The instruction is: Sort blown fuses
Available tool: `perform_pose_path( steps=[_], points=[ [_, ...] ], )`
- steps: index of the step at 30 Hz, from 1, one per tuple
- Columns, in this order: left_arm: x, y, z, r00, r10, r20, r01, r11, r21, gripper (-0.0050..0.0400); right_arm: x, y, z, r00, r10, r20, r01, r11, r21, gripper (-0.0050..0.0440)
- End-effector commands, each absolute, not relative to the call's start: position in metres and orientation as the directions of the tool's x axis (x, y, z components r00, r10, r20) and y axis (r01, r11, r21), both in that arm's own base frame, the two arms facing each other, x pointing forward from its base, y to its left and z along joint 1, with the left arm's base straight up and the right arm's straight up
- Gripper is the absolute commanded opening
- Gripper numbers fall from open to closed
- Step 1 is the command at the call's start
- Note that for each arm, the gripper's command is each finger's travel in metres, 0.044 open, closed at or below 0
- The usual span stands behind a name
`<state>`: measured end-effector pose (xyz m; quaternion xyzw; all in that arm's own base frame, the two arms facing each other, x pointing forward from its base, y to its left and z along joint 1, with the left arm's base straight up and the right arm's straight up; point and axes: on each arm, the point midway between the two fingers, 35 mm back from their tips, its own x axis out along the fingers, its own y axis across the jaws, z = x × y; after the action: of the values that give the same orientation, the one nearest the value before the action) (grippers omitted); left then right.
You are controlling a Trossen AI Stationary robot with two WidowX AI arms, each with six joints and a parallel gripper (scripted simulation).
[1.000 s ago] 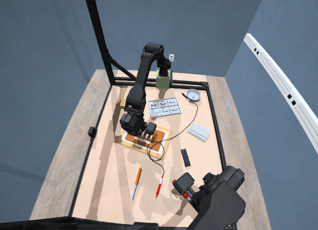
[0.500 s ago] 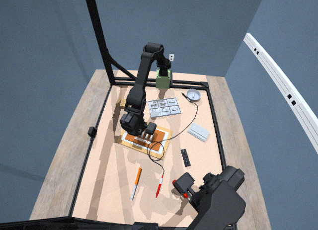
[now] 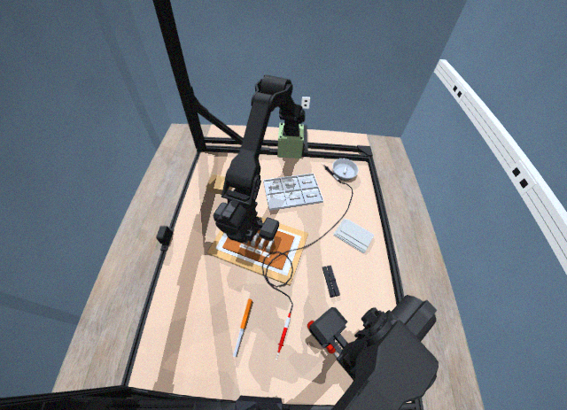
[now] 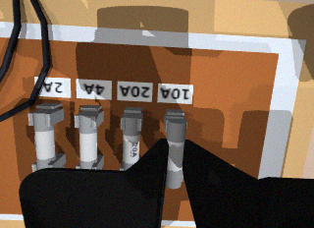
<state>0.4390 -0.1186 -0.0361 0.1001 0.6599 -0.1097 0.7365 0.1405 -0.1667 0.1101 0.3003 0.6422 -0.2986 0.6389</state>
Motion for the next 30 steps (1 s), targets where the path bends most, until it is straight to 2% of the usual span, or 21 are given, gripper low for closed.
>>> perform_pose_path(
  steps=[1, 30],
  points=[
    [0.4129, -0.1088, -0.0718, -0.001, 0.003, -1.0, 0.291, 0.957, 0.002, -0.005, 0.1427, -0.1704, 0.1164, 0.012, -0.015, -1.0, 0.767, 0.642, 0.0, 0.04],
    [0.411, -0.1084, -0.0743, -0.002, 0.002, -1.0, 0.291, 0.957, 0.002, -0.005, 0.1427, -0.1704, 0.1164, 0.012, -0.015, -1.0, 0.767, 0.642, 0.0, 0.04]
  ],
)
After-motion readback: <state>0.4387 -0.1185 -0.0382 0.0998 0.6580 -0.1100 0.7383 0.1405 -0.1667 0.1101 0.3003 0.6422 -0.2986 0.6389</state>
